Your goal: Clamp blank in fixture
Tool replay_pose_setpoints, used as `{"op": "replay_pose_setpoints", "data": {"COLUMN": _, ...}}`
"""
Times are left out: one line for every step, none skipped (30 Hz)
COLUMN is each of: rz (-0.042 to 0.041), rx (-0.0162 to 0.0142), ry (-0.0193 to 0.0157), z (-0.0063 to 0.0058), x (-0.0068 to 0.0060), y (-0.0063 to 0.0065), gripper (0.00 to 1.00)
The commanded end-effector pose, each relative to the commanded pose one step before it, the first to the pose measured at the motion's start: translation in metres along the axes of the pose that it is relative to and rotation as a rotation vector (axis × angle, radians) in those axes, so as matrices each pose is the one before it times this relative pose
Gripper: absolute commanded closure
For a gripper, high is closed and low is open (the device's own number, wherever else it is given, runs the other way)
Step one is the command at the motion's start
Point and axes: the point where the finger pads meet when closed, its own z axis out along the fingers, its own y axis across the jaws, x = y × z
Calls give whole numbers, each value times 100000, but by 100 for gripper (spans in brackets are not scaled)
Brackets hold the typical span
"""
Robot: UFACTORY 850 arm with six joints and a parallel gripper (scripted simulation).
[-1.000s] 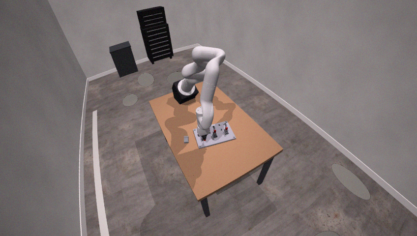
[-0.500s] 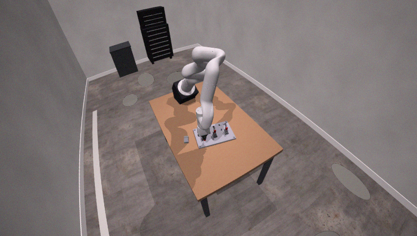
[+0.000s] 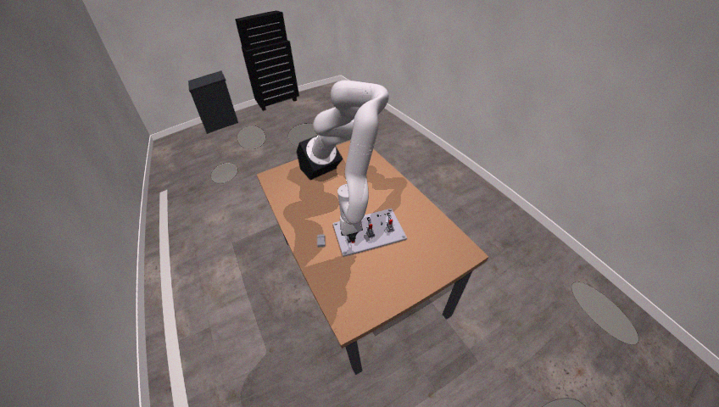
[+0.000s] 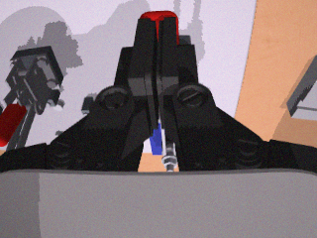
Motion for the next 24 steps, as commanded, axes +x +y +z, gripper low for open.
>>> {"op": "replay_pose_setpoints", "data": {"rz": -18, "rx": -3, "ry": 134, "z": 58, "x": 70, "y": -5, "gripper": 100}}
{"op": "replay_pose_setpoints", "data": {"rz": 0, "rx": 0, "ry": 0, "z": 45, "x": 0, "y": 0, "gripper": 100}}
{"op": "replay_pose_setpoints", "data": {"rz": 0, "rx": 0, "ry": 0, "z": 34, "x": 0, "y": 0, "gripper": 100}}
{"op": "replay_pose_setpoints", "data": {"rz": 0, "rx": 0, "ry": 0, "z": 17, "x": 0, "y": 0, "gripper": 100}}
{"op": "replay_pose_setpoints", "data": {"rz": 0, "rx": 0, "ry": 0, "z": 3, "x": 0, "y": 0, "gripper": 100}}
{"op": "replay_pose_setpoints", "data": {"rz": 0, "rx": 0, "ry": 0, "z": 0, "x": 0, "y": 0, "gripper": 100}}
{"op": "replay_pose_setpoints", "data": {"rz": 0, "rx": 0, "ry": 0, "z": 0, "x": 0, "y": 0, "gripper": 100}}
{"op": "replay_pose_setpoints", "data": {"rz": 0, "rx": 0, "ry": 0, "z": 0, "x": 0, "y": 0, "gripper": 100}}
{"op": "replay_pose_setpoints", "data": {"rz": 0, "rx": 0, "ry": 0, "z": 0, "x": 0, "y": 0, "gripper": 100}}
{"op": "replay_pose_setpoints", "data": {"rz": 0, "rx": 0, "ry": 0, "z": 0, "x": 0, "y": 0, "gripper": 100}}
{"op": "replay_pose_setpoints", "data": {"rz": 0, "rx": 0, "ry": 0, "z": 0, "x": 0, "y": 0, "gripper": 100}}
{"op": "replay_pose_setpoints", "data": {"rz": 0, "rx": 0, "ry": 0, "z": 0, "x": 0, "y": 0, "gripper": 100}}
{"op": "replay_pose_setpoints", "data": {"rz": 0, "rx": 0, "ry": 0, "z": 0, "x": 0, "y": 0, "gripper": 100}}
{"op": "replay_pose_setpoints", "data": {"rz": 0, "rx": 0, "ry": 0, "z": 0, "x": 0, "y": 0, "gripper": 100}}
{"op": "replay_pose_setpoints", "data": {"rz": 0, "rx": 0, "ry": 0, "z": 0, "x": 0, "y": 0, "gripper": 100}}
{"op": "replay_pose_setpoints", "data": {"rz": 0, "rx": 0, "ry": 0, "z": 3, "x": 0, "y": 0, "gripper": 100}}
{"op": "replay_pose_setpoints", "data": {"rz": 0, "rx": 0, "ry": 0, "z": 17, "x": 0, "y": 0, "gripper": 100}}
{"op": "replay_pose_setpoints", "data": {"rz": 0, "rx": 0, "ry": 0, "z": 34, "x": 0, "y": 0, "gripper": 100}}
{"op": "replay_pose_setpoints", "data": {"rz": 0, "rx": 0, "ry": 0, "z": 45, "x": 0, "y": 0, "gripper": 100}}
{"op": "replay_pose_setpoints", "data": {"rz": 0, "rx": 0, "ry": 0, "z": 45, "x": 0, "y": 0, "gripper": 100}}
{"op": "replay_pose_setpoints", "data": {"rz": 0, "rx": 0, "ry": 0, "z": 34, "x": 0, "y": 0, "gripper": 100}}
{"op": "replay_pose_setpoints", "data": {"rz": 0, "rx": 0, "ry": 0, "z": 17, "x": 0, "y": 0, "gripper": 100}}
{"op": "replay_pose_setpoints", "data": {"rz": 0, "rx": 0, "ry": 0, "z": 3, "x": 0, "y": 0, "gripper": 100}}
{"op": "replay_pose_setpoints", "data": {"rz": 0, "rx": 0, "ry": 0, "z": 0, "x": 0, "y": 0, "gripper": 100}}
